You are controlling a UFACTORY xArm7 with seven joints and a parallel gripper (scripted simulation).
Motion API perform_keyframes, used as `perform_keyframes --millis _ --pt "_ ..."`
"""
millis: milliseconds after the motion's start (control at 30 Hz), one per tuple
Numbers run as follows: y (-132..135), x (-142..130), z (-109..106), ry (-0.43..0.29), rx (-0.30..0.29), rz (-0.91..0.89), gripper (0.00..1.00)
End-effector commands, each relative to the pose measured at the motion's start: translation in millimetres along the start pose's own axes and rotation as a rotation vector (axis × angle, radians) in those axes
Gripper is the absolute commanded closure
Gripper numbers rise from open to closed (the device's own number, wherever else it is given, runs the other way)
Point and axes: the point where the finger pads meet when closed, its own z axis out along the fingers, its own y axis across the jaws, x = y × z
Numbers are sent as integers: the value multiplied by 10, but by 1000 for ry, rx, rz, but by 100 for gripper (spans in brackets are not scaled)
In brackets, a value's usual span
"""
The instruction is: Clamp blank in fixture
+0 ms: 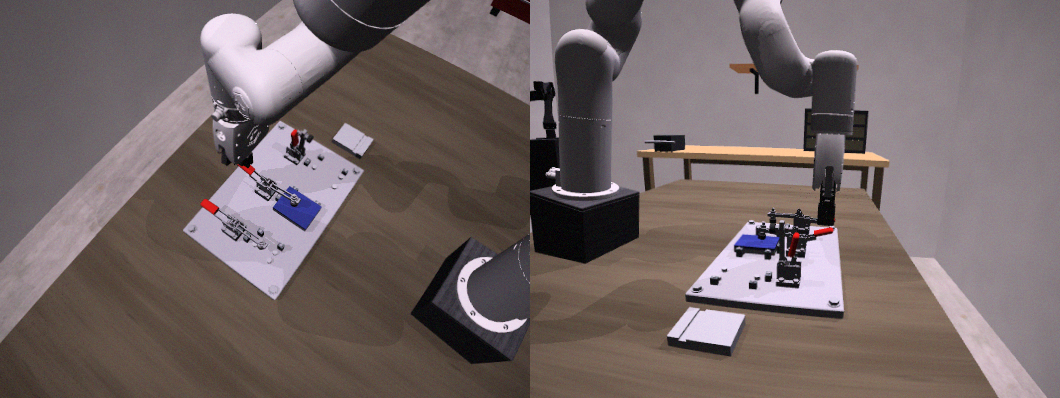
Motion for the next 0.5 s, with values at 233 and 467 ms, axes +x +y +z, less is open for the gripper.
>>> perform_keyframes --millis 233,467 --pt "-1 17 -77 4 1 0 100" --pt "-1 17 -88 4 1 0 100"
